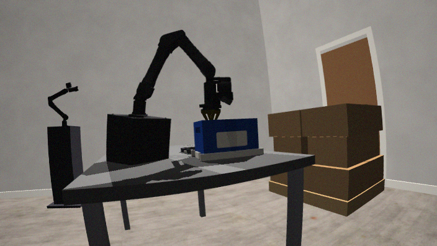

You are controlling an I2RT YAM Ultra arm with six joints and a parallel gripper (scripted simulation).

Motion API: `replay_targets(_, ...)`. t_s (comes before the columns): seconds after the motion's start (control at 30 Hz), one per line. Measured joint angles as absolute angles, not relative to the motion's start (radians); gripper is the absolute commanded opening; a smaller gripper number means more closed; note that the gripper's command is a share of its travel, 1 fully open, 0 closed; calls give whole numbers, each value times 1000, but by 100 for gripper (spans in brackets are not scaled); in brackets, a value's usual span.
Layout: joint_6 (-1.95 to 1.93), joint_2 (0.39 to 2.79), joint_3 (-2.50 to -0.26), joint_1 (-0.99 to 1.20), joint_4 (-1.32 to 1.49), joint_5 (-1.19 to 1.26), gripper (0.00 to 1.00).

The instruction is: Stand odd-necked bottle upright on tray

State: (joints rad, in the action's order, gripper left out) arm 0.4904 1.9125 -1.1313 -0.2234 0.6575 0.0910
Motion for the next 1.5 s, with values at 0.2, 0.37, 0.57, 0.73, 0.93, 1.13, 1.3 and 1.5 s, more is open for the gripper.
replay_targets(0.2,490,1913,-1131,-223,657,91,0)
replay_targets(0.37,490,1913,-1131,-223,657,91,0)
replay_targets(0.57,490,1913,-1131,-223,657,91,0)
replay_targets(0.73,490,1913,-1131,-223,657,91,0)
replay_targets(0.93,490,1913,-1131,-223,657,91,0)
replay_targets(1.13,491,1913,-1131,-223,654,84,61)
replay_targets(1.3,491,1913,-1131,-223,654,81,61)
replay_targets(1.5,491,1913,-1131,-223,654,81,61)
